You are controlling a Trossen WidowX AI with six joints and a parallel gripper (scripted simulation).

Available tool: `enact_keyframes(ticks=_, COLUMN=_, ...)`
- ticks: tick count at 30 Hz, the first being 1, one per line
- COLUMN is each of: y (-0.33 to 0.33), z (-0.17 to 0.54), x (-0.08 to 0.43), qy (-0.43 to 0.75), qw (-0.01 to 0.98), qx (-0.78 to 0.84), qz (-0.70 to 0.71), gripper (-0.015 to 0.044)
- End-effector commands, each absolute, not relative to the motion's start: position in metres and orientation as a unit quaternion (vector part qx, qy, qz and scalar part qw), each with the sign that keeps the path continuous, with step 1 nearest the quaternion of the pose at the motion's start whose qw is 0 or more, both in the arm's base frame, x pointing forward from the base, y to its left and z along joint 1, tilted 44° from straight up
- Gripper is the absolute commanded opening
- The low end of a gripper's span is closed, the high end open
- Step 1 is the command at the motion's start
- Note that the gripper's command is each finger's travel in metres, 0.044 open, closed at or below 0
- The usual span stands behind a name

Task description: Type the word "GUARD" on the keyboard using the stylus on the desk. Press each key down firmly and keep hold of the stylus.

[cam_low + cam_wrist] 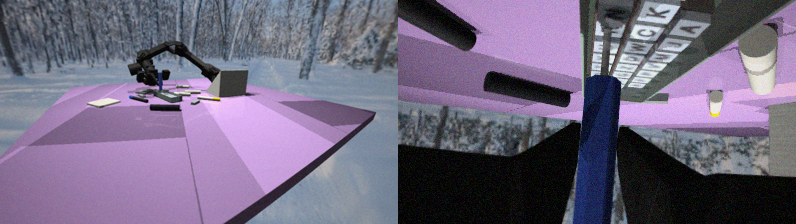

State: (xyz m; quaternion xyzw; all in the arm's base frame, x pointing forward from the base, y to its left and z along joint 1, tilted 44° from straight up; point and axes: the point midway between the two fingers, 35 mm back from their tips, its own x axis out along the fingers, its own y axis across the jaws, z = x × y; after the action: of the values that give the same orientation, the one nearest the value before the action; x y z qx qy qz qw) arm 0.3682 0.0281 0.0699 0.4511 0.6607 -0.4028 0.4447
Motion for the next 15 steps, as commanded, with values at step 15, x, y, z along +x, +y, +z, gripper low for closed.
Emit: enact_keyframes(ticks=15, y=0.052, z=0.093, x=0.361, qy=0.664, qw=0.447, qx=0.445, qz=-0.402, gripper=0.0071)
